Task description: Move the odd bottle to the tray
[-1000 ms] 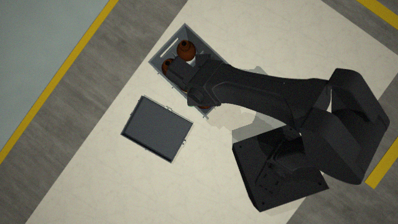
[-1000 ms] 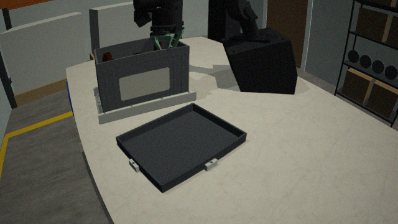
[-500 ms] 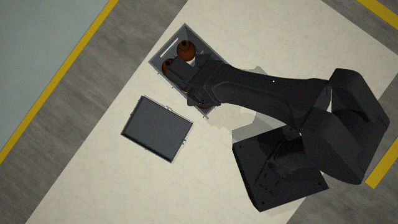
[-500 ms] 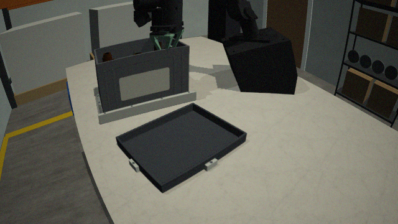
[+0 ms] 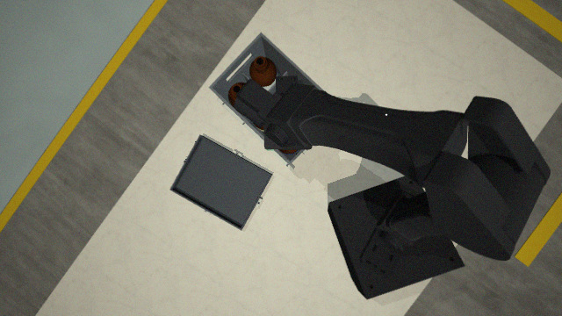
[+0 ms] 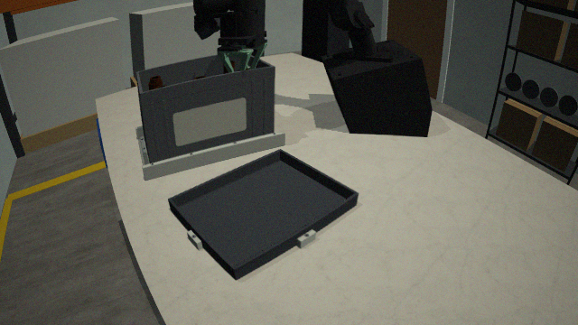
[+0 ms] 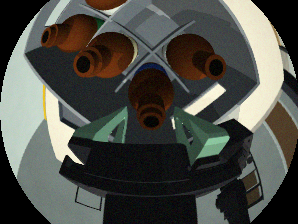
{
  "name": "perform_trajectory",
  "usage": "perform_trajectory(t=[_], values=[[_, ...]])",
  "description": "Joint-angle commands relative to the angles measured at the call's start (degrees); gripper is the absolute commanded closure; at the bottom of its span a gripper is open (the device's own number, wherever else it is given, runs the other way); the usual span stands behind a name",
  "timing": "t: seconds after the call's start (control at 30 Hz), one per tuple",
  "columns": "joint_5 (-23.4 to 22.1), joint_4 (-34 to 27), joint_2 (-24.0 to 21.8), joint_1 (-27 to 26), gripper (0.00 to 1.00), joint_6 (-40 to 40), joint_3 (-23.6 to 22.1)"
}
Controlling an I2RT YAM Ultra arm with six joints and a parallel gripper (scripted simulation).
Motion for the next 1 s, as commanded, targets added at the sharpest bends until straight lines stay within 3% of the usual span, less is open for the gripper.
perform_trajectory(t=[0.0, 0.33, 0.37, 0.97], values=[[0.15, 0.95, -0.18, -0.07, 0.39, -0.27, 0.0], [0.15, 0.95, -0.18, -0.07, 0.39, -0.27, 0.0], [0.15, 0.95, -0.18, -0.07, 1.0, -0.27, 0.0], [0.26, 0.48, -0.62, -0.07, 1.0, -0.21, -0.01]])
